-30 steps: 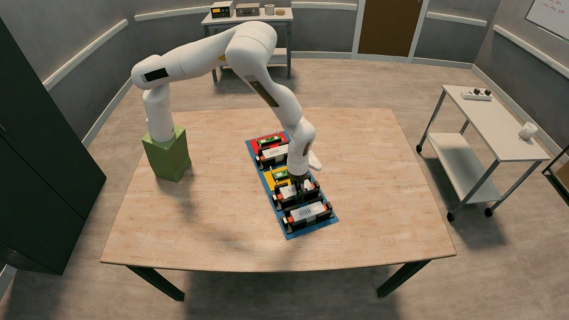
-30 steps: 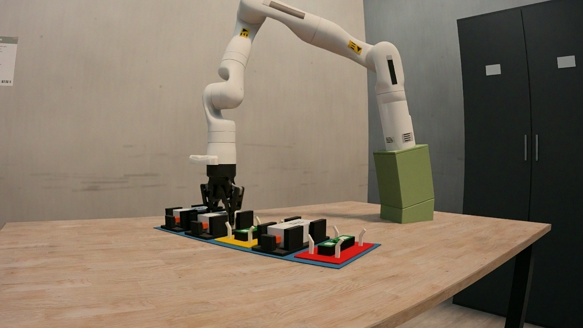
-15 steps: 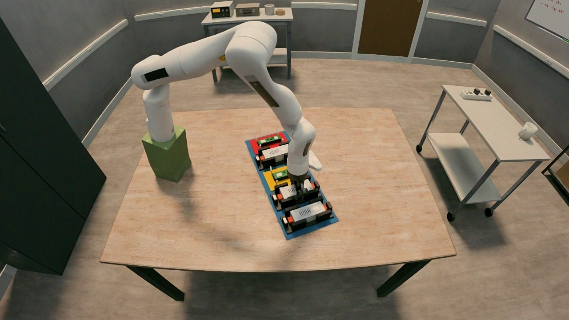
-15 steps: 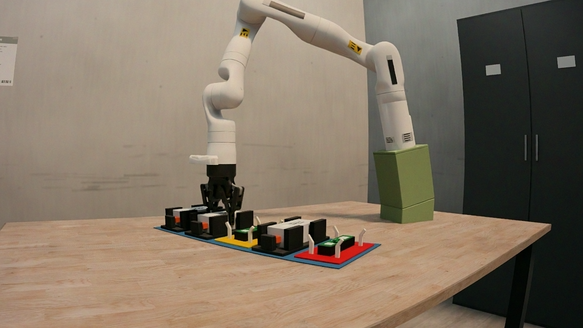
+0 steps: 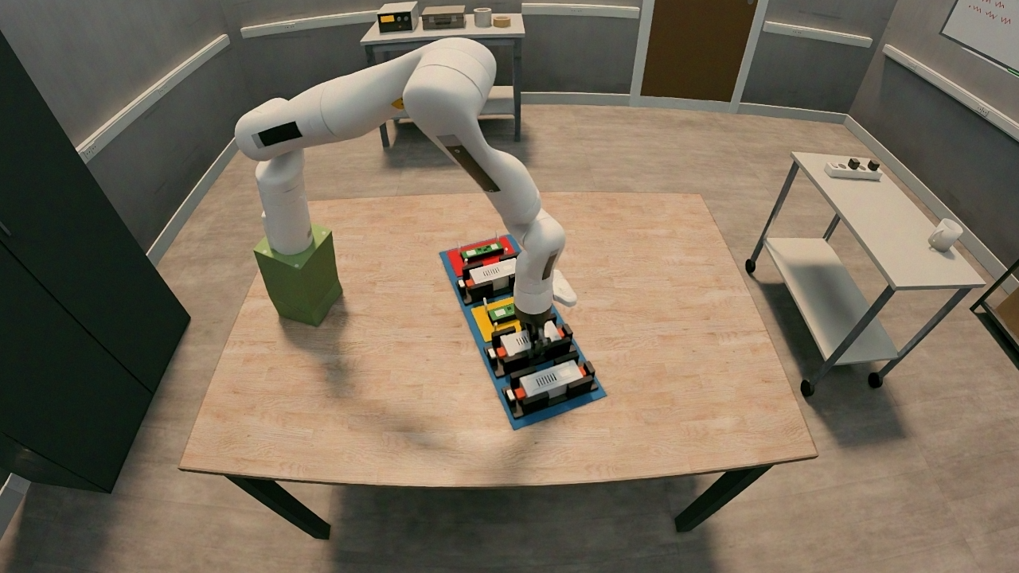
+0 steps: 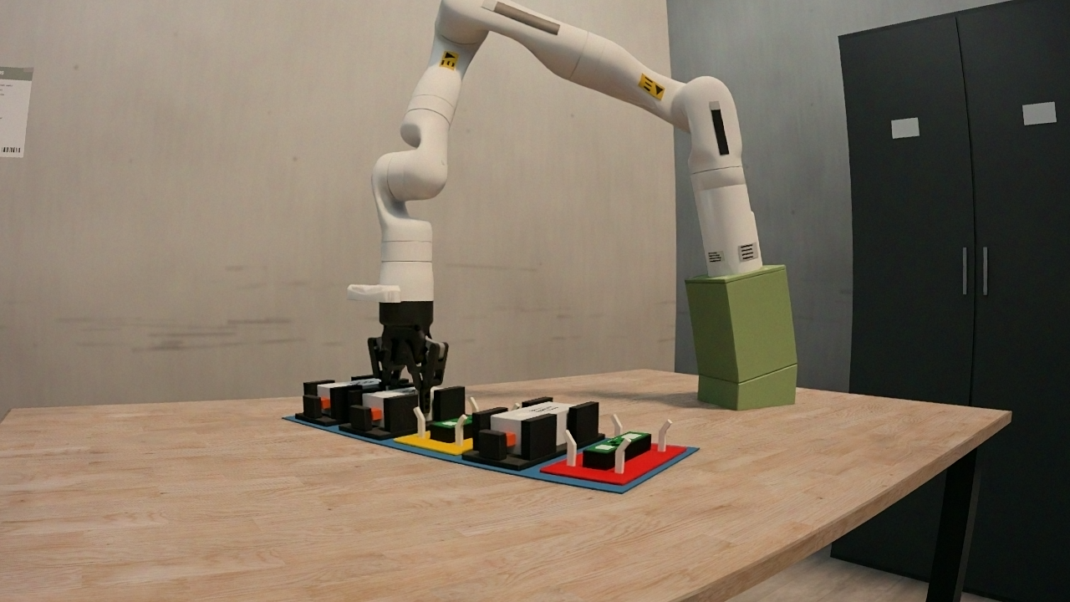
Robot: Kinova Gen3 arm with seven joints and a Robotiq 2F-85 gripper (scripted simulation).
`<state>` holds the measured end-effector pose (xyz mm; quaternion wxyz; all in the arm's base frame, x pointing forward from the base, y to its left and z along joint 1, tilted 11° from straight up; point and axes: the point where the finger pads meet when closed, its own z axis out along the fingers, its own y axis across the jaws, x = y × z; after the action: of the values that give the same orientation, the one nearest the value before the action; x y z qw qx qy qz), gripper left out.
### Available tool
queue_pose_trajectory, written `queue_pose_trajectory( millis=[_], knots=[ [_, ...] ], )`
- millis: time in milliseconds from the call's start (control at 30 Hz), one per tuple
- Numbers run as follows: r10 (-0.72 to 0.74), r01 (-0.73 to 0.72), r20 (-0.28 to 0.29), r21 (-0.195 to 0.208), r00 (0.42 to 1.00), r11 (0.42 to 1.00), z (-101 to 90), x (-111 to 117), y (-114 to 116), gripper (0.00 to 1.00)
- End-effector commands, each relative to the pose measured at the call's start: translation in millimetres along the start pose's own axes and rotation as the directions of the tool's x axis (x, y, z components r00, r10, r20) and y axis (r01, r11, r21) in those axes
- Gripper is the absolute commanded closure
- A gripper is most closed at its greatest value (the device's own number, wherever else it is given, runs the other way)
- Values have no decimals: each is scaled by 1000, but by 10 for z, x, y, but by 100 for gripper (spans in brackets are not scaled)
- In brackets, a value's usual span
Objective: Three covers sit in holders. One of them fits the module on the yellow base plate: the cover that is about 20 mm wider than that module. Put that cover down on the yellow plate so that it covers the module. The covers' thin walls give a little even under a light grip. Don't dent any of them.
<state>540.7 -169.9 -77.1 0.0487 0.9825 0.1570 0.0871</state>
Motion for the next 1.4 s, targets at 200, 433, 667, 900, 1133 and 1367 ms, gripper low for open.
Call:
queue_pose_trajectory(
  millis=[200,433,667,900,1133,1367],
  knots=[
    [0,0,-1,0,1000,1000,-125,6,1,100],
    [0,0,-1,0,1000,1000,-305,6,1,100],
    [0,0,-1,-1,1000,1000,-333,6,1,100],
    [0,0,-1,-1,1000,1000,-543,5,1,100],
    [0,0,-1,-1,1000,1000,-603,5,1,100],
    [0,0,-1,-1,1000,1000,-601,5,1,99]
  ],
)
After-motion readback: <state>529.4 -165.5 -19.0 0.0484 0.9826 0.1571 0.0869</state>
